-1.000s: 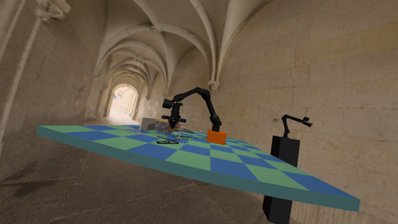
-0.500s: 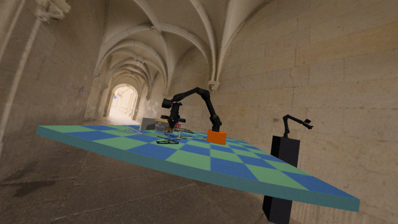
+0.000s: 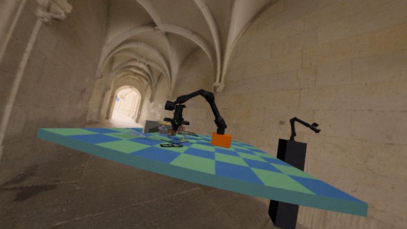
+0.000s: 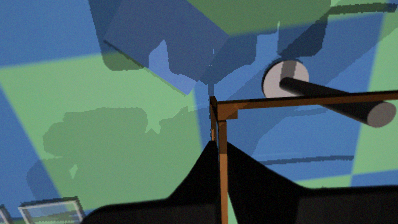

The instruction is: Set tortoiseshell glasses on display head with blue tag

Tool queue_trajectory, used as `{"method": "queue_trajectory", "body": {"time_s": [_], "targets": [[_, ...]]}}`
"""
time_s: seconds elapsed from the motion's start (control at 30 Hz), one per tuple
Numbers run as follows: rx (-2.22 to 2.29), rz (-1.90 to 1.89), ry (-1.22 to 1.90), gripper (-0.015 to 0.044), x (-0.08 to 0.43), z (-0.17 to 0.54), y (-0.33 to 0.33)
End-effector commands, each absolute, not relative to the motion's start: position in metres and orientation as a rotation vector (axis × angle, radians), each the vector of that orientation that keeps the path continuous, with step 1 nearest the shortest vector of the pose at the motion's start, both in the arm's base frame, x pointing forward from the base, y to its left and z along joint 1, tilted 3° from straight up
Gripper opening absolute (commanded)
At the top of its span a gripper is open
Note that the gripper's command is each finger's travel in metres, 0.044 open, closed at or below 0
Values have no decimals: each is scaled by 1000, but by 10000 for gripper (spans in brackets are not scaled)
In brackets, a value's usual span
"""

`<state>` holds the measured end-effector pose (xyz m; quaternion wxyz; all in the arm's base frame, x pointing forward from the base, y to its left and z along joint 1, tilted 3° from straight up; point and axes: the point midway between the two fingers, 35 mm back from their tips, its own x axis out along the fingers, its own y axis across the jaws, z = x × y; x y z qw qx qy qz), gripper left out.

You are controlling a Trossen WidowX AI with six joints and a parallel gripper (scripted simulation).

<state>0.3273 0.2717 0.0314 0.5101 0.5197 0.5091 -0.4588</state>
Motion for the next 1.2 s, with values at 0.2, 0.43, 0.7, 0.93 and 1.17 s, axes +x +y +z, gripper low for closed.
{"method": "queue_trajectory", "body": {"time_s": [0.2,0.43,0.7,0.93,1.17], "targets": [[1259,-1103,1223,0,328,33,271],[1259,-1103,1223,0,328,33,271],[1259,-1103,1223,0,329,32,267],[1259,-1104,1222,0,329,45,263],[1259,-1104,1222,0,325,90,255]]}}
